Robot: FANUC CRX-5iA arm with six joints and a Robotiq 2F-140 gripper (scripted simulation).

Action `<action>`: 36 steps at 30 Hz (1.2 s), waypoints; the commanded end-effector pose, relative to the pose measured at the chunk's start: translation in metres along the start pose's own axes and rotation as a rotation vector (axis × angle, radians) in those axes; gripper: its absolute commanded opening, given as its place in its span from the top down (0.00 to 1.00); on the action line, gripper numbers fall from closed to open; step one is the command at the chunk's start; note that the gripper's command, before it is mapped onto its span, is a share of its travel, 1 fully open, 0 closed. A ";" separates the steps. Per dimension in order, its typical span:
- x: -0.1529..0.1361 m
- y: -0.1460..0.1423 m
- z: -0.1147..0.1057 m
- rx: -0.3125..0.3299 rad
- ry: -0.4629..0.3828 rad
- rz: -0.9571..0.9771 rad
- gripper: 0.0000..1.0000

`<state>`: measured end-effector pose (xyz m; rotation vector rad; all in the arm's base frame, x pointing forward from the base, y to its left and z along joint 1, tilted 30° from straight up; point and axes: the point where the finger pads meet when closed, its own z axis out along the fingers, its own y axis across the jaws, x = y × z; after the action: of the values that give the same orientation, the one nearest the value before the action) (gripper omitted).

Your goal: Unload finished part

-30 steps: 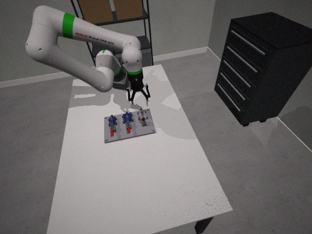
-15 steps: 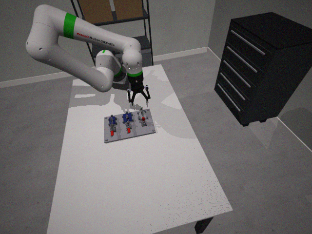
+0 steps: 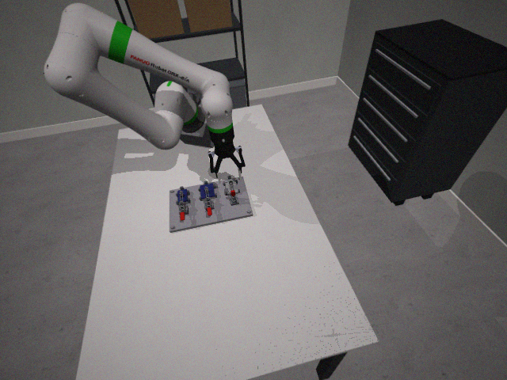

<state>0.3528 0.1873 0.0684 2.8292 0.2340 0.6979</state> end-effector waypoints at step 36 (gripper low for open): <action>0.001 0.000 0.011 0.000 0.001 0.000 0.42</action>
<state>0.3585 0.1856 0.0590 2.8291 0.2337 0.6986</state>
